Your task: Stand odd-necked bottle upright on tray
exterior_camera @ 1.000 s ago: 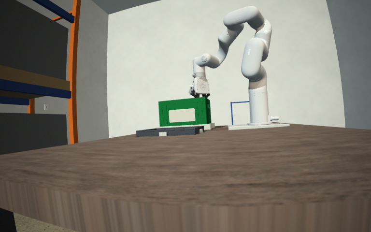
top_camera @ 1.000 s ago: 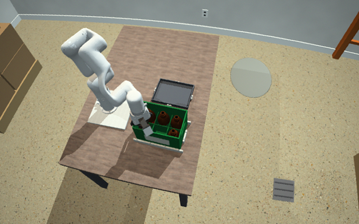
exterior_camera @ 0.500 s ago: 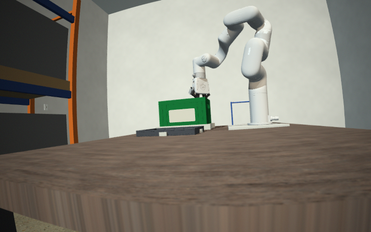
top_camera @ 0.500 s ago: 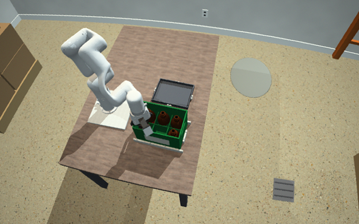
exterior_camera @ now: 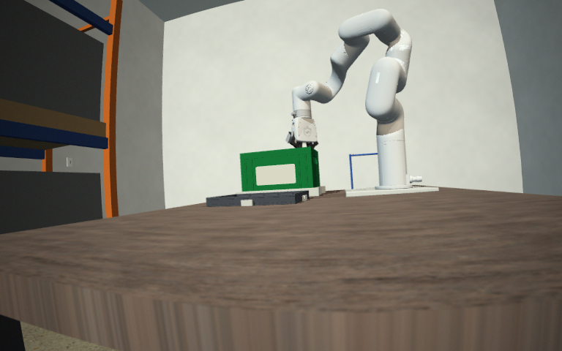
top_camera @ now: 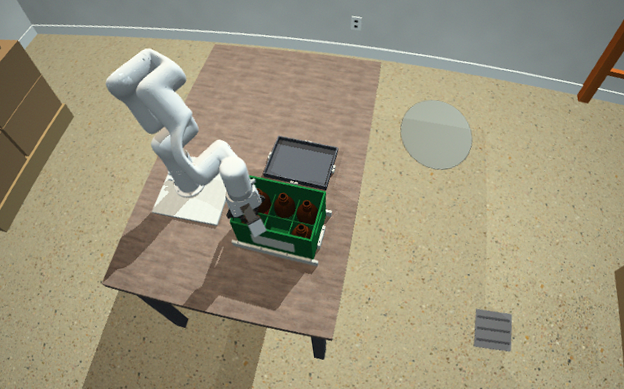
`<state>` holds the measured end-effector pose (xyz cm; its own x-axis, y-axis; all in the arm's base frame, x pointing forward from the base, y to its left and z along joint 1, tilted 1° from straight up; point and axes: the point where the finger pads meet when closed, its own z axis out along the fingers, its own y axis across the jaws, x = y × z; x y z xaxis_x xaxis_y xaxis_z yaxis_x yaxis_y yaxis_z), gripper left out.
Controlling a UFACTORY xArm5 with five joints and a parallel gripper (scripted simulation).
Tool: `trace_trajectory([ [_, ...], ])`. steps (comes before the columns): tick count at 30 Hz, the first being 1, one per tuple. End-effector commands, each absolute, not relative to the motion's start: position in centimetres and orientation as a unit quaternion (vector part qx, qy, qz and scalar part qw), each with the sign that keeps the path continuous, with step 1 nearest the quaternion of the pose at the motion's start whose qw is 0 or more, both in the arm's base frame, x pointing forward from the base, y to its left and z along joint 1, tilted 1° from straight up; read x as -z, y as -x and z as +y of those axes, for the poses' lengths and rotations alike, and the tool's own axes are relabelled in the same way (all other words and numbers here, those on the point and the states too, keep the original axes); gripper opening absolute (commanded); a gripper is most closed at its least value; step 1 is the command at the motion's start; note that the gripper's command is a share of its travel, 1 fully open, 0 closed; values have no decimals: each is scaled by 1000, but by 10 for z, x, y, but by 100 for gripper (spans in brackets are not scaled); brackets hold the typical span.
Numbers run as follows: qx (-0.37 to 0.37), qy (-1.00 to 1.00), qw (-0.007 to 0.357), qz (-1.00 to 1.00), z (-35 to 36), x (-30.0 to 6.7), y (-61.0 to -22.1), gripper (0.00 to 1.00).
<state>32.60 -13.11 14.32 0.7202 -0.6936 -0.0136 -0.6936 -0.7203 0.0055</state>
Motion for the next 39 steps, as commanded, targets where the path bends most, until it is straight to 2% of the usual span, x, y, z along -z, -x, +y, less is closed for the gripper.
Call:
trace_trajectory([
  [1, 6, -927, 0, -374, -132, -144, -327, 0],
  [9, 6, -927, 0, -374, -132, -144, -327, 0],
  [10, 6, -927, 0, -374, -132, -144, -327, 65],
  [39, 6, -927, 0, -374, -132, -144, -327, 65],
])
